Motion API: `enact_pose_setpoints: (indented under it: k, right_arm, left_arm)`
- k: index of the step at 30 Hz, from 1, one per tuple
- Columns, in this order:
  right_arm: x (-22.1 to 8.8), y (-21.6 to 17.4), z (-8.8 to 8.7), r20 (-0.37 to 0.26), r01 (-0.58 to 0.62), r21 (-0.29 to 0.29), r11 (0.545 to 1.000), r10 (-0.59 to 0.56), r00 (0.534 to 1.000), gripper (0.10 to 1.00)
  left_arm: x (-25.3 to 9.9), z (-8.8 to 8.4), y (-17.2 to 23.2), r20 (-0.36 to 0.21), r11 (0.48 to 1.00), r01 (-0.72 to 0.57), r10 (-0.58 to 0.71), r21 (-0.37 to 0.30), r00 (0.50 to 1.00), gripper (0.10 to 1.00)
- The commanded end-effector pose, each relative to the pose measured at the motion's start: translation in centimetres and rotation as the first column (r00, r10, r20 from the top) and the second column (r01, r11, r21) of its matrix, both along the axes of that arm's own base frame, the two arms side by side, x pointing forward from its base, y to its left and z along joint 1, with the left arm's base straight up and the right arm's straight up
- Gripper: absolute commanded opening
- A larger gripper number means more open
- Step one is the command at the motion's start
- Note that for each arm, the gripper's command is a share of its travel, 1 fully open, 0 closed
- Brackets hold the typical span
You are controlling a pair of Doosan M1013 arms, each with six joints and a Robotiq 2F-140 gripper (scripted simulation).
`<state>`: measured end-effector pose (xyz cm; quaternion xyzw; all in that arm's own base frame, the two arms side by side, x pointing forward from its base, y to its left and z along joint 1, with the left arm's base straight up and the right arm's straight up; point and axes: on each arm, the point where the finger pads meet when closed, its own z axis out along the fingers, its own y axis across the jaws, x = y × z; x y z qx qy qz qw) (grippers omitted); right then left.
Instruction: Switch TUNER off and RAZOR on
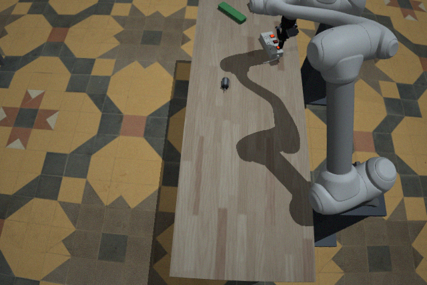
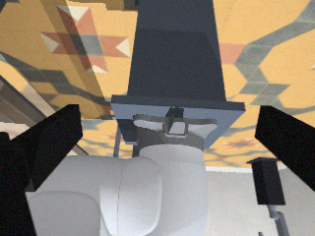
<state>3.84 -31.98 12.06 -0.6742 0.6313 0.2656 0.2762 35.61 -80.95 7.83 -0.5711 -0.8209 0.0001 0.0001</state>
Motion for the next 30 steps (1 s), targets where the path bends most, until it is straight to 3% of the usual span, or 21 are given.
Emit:
enact_pose_setpoints:
  k: [1, 17, 30]
  right_arm:
    - [0.0, 0.0, 0.0, 0.0, 0.0, -0.001, 1.0, 0.0, 1.0, 1.0]
    - [0.0, 0.0, 0.0, 0.0, 0.0, -0.001, 1.0, 0.0, 1.0, 1.0]
    - [0.0, 0.0, 0.0, 0.0, 0.0, -0.001, 1.0, 0.0, 1.0, 1.0]
  left_arm:
    - [0.0, 0.1, 0.0, 0.001, 1.0, 0.0, 0.0, -0.001, 1.0, 0.099]
    - [0.0, 0.2, 0.0, 0.001, 1.0, 0.0, 0.0, -0.001, 1.0, 0.099]
    - [0.0, 2.9, 0.0, 0.001, 1.0, 0.0, 0.0, -0.001, 1.0, 0.099]
